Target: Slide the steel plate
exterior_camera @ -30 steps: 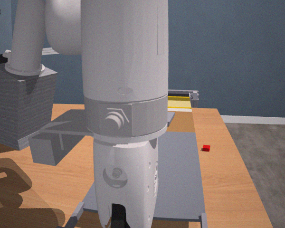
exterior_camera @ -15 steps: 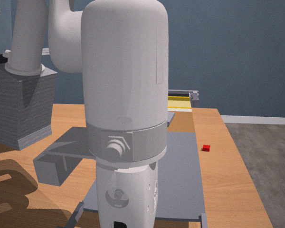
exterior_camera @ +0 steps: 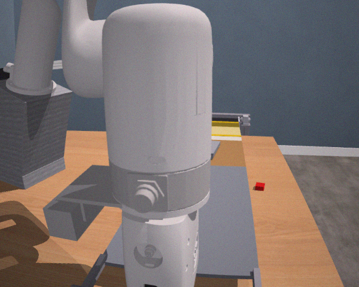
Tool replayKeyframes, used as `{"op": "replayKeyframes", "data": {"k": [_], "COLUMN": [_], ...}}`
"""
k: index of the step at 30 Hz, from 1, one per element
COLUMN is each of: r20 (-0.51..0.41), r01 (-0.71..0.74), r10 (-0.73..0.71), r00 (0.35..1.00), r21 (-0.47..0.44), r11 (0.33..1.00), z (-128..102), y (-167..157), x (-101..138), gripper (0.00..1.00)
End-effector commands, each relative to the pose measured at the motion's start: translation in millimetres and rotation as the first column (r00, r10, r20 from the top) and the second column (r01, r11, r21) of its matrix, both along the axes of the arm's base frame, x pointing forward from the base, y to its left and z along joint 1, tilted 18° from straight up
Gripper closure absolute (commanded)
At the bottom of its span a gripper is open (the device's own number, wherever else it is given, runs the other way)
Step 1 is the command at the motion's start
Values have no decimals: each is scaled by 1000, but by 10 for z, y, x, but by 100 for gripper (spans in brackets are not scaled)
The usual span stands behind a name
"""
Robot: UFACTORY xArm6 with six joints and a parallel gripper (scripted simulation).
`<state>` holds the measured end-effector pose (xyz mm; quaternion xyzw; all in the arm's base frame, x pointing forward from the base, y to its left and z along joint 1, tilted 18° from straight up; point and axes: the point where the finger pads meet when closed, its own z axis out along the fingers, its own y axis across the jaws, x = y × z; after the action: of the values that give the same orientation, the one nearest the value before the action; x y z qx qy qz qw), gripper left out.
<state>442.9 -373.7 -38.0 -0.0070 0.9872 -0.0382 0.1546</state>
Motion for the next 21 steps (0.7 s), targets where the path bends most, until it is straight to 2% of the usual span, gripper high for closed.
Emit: {"op": "replayKeyframes", "data": {"k": [1,10,11,21], "r20": [2,2,2,2], "r01": [0,0,0,0], "r10": [0,0,0,0], "r00": [1000,1000,1000,1000], "r21": [-2,-2,-2,-2], "r11": [1000,1000,1000,1000], "z": [15,15,15,15], "y": [-9,-9,-9,-9], "x": [8,8,8,8], "gripper": [59,59,100,100]}}
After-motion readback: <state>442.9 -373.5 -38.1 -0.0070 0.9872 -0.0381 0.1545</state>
